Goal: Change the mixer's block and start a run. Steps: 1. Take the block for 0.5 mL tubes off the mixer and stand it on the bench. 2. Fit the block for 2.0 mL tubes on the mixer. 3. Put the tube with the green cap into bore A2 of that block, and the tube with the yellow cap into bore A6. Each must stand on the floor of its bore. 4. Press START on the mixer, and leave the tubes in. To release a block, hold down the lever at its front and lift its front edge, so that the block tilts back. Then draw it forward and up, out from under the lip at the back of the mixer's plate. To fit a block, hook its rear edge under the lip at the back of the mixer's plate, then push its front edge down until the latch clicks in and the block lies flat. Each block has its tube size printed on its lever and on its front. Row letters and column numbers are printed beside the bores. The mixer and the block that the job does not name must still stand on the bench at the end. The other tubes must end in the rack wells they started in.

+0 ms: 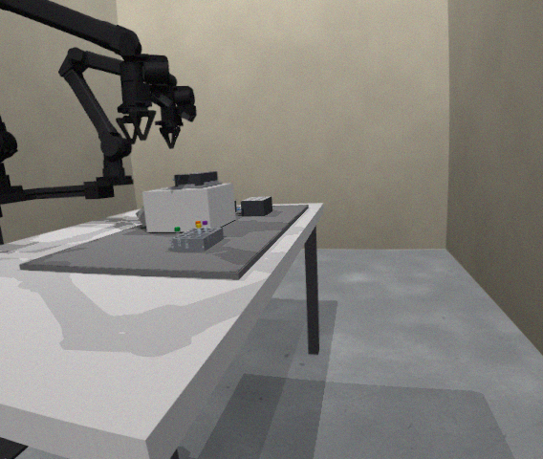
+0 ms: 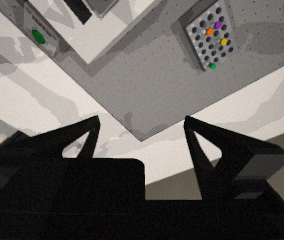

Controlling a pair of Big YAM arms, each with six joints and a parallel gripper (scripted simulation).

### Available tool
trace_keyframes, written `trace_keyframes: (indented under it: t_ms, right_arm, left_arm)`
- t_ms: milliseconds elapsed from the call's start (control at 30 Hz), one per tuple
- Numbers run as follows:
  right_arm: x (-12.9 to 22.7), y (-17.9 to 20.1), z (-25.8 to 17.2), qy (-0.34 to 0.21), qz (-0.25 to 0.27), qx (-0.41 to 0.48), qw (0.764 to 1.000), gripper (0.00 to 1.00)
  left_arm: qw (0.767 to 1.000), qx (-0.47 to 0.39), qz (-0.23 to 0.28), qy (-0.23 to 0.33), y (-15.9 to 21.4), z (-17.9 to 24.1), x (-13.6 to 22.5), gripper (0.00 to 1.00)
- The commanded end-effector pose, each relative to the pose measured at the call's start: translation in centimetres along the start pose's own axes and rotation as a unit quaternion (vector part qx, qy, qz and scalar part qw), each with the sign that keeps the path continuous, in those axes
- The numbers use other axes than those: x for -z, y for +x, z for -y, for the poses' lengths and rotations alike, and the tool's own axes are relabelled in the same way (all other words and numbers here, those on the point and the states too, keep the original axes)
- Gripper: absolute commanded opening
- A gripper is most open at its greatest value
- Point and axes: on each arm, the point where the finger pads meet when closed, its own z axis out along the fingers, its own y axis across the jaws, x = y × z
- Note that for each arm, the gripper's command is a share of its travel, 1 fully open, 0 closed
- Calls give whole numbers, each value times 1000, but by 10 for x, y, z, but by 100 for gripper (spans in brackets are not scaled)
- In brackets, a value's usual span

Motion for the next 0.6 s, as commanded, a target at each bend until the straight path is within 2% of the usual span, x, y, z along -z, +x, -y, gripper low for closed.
trace_keyframes:
  t_ms: [0,167,267,567]
  right_arm:
    - [4,-30,0,0,0,58,998,100]
    - [7,-53,-2,3,1,107,994,100]
    - [6,-53,-3,2,0,107,994,100]
    - [2,-102,-18,-1,-4,210,978,100]
  left_arm:
    - [1000,2,6,-1,-1,1,3,0]
    - [1000,3,7,-1,-2,1,4,0]
    - [1000,3,9,-2,-4,1,5,0]
    - [1000,3,27,-4,-17,-1,19,0]
